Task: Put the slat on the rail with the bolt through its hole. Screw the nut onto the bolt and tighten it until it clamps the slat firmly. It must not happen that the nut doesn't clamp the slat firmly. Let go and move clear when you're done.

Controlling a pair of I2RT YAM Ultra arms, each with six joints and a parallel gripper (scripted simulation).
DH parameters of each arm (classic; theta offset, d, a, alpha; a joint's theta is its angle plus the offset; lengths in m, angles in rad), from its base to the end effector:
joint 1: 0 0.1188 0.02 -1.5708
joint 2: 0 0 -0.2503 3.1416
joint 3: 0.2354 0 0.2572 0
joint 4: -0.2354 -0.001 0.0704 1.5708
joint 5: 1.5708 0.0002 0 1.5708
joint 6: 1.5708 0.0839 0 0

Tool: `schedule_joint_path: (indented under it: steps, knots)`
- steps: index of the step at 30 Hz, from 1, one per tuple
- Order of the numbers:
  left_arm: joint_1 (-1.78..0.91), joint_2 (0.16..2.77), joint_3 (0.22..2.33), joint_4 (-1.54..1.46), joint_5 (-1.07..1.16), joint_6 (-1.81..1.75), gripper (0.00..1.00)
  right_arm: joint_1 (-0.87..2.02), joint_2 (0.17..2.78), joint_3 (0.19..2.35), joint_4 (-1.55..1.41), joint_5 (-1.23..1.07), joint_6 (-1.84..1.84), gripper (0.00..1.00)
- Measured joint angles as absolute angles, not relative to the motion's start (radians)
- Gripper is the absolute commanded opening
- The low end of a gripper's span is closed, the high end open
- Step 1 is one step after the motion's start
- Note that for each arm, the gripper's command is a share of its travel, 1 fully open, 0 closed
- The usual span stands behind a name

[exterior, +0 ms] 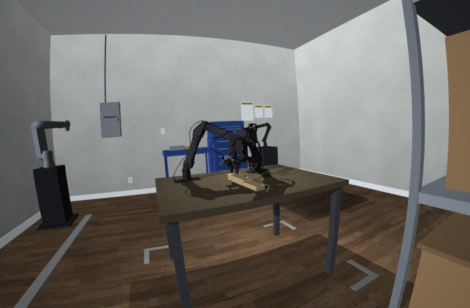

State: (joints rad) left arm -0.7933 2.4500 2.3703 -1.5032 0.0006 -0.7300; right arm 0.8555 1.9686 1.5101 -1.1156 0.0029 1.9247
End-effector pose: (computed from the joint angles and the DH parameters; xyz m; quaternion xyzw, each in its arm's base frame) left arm 0.3267 -0.3306 0.1640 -0.0316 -0.9995 -0.0040 0.0046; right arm 0.2402 0.2776 0.1384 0.5095 0.8605 -0.0019 0.0011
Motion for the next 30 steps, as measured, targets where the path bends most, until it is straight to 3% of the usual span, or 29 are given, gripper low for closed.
schedule_joint_path:
  steps: [30]
  knots:
    - [-0.794,2.450,2.383,-1.522,0.001,-0.735,1.00,0.855,1.969,1.510,-1.116,0.003,1.925,0.34]
